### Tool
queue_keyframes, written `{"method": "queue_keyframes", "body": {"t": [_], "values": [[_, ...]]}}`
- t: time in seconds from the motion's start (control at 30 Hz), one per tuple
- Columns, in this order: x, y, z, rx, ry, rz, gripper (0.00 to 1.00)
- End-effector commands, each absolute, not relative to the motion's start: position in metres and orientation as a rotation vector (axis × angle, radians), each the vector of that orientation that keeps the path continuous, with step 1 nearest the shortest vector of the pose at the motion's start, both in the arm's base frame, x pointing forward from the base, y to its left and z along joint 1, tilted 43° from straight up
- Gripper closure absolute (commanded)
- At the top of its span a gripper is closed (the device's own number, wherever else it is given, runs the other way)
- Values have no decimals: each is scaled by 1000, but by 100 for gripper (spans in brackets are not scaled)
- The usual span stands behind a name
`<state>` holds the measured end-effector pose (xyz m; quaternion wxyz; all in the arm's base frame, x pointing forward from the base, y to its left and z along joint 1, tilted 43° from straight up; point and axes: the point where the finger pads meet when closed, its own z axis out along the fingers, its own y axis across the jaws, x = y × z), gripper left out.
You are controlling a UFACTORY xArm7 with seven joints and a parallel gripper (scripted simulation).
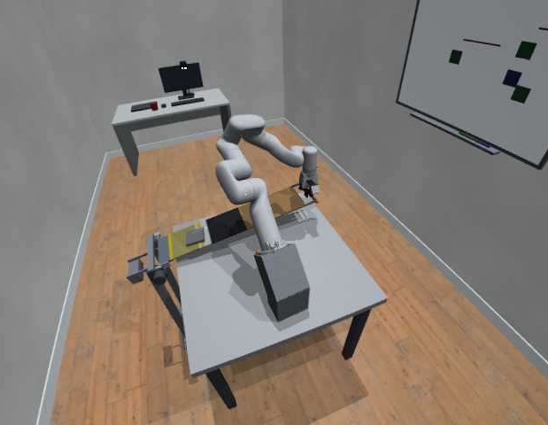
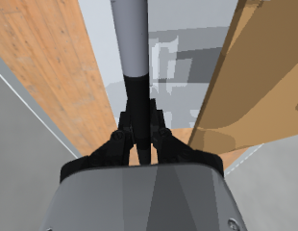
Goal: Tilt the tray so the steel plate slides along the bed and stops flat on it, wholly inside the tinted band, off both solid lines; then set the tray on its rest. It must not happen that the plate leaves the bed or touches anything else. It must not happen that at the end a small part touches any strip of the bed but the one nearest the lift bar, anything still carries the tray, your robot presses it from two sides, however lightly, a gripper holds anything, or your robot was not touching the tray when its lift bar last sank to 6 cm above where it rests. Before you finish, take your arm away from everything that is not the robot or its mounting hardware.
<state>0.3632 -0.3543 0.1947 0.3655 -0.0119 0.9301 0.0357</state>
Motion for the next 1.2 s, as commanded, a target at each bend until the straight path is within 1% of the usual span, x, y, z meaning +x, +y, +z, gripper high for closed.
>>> {"method": "queue_keyframes", "body": {"t": [0.0, 0.5, 0.7, 0.77, 0.87, 1.17], "values": [[359, -356, 199, -27, 2391, 89, 100], [365, -357, 192, -27, 2391, 89, 100], [312, -348, 249, -27, 2391, 89, 100], [325, -351, 235, -27, 2391, 89, 100], [360, -357, 197, -27, 2391, 89, 100], [370, -358, 186, -27, 2391, 89, 100]]}}
